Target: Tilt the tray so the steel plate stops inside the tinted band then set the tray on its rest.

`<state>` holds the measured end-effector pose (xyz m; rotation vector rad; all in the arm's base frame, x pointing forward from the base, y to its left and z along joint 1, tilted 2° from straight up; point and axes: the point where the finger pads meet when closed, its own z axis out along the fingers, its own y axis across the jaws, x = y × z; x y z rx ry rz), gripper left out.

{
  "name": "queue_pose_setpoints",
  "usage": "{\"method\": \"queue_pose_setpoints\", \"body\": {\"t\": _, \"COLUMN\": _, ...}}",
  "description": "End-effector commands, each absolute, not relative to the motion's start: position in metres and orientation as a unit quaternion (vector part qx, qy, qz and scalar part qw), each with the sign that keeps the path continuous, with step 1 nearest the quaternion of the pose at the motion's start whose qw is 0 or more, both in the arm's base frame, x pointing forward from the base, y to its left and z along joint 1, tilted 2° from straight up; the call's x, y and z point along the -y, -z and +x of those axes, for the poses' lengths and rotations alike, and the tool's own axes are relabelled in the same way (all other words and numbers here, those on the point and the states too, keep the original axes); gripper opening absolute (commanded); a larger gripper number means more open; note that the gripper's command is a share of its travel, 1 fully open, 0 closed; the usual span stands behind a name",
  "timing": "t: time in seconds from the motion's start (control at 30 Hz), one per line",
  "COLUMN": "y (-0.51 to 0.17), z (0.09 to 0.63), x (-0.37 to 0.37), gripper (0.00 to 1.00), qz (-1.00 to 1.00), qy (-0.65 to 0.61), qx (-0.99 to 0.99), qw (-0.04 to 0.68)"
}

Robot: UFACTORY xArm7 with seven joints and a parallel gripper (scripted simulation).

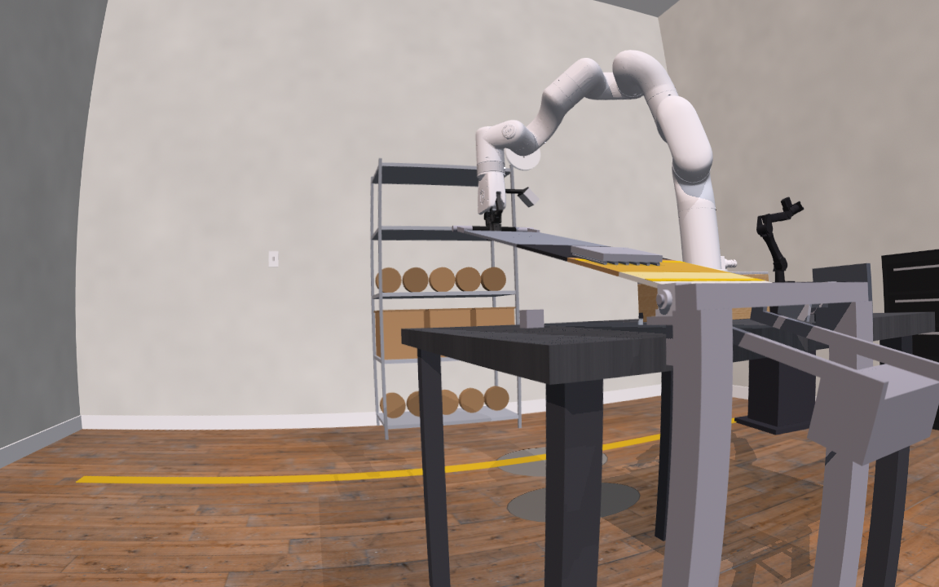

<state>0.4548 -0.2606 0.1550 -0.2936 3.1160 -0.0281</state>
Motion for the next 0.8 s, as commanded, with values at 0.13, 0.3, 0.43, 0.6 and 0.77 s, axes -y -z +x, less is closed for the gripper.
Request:
{"method": "queue_pose_setpoints", "body": {"t": 0.13, "y": -0.163, "z": 0.456, "x": 0.259, "gripper": 0.00, "qz": -0.095, "qy": 0.011, "qx": -0.995, "qw": 0.009}}
{"method": "queue_pose_setpoints", "body": {"t": 0.3, "y": -0.145, "z": 0.457, "x": 0.264, "gripper": 0.00, "qz": -0.095, "qy": 0.011, "qx": -0.995, "qw": 0.009}}
{"method": "queue_pose_setpoints", "body": {"t": 0.43, "y": -0.139, "z": 0.458, "x": 0.265, "gripper": 0.00, "qz": -0.095, "qy": 0.011, "qx": -0.995, "qw": 0.009}}
{"method": "queue_pose_setpoints", "body": {"t": 0.6, "y": -0.142, "z": 0.457, "x": 0.265, "gripper": 0.00, "qz": -0.095, "qy": 0.011, "qx": -0.995, "qw": 0.009}}
{"method": "queue_pose_setpoints", "body": {"t": 0.77, "y": -0.146, "z": 0.457, "x": 0.264, "gripper": 0.00, "qz": -0.095, "qy": 0.011, "qx": -0.995, "qw": 0.009}}
